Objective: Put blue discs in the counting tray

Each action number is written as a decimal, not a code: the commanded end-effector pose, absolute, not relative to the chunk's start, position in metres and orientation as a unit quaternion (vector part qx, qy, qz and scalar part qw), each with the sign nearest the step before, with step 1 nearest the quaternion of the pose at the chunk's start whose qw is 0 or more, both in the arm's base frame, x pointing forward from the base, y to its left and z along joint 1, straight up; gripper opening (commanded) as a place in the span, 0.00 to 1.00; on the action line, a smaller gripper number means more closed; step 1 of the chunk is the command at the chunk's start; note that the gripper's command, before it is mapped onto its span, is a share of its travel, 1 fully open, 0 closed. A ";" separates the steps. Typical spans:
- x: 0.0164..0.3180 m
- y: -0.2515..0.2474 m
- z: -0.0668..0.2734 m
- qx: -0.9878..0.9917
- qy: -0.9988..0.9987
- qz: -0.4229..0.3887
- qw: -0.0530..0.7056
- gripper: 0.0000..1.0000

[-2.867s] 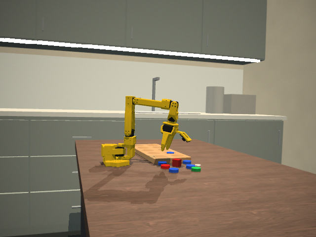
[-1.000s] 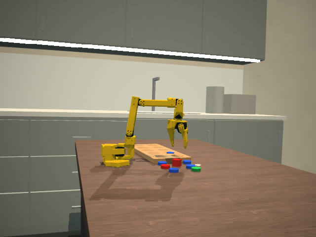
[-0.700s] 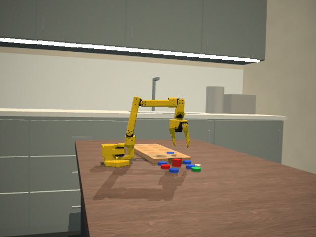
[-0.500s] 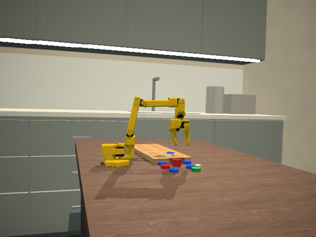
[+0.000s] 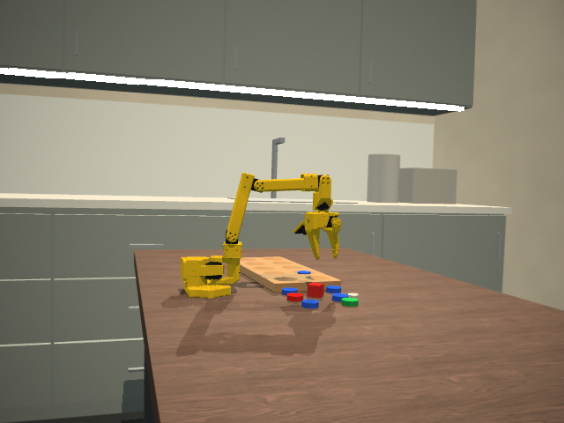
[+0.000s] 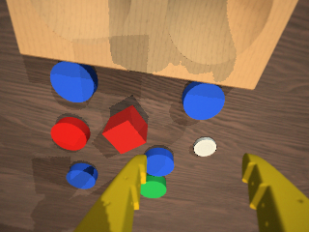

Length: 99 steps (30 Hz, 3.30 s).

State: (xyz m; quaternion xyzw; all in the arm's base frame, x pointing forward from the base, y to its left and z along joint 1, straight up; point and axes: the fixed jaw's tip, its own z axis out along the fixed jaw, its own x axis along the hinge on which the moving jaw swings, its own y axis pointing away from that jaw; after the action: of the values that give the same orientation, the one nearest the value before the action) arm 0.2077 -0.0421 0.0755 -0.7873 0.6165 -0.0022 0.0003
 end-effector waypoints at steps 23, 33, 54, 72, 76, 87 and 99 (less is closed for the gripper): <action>0.209 -0.107 0.062 -0.711 0.703 -0.004 0.002 0.27; 0.209 -0.107 0.062 -0.612 0.791 -0.005 0.002 0.27; 0.209 -0.107 0.062 -0.612 0.791 -0.005 0.002 0.27; 0.211 -0.110 0.064 -0.605 0.796 -0.013 0.006 0.27; 0.211 -0.110 0.064 -0.605 0.796 -0.013 0.006 0.27; 0.211 -0.110 0.064 -0.606 0.796 -0.015 0.007 0.27; 0.213 -0.111 0.043 -0.606 0.796 -0.015 0.007 0.27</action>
State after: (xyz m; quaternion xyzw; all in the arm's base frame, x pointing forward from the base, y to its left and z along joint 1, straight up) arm 0.2069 -0.1071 0.0391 -0.6084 0.7934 0.0193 -0.0101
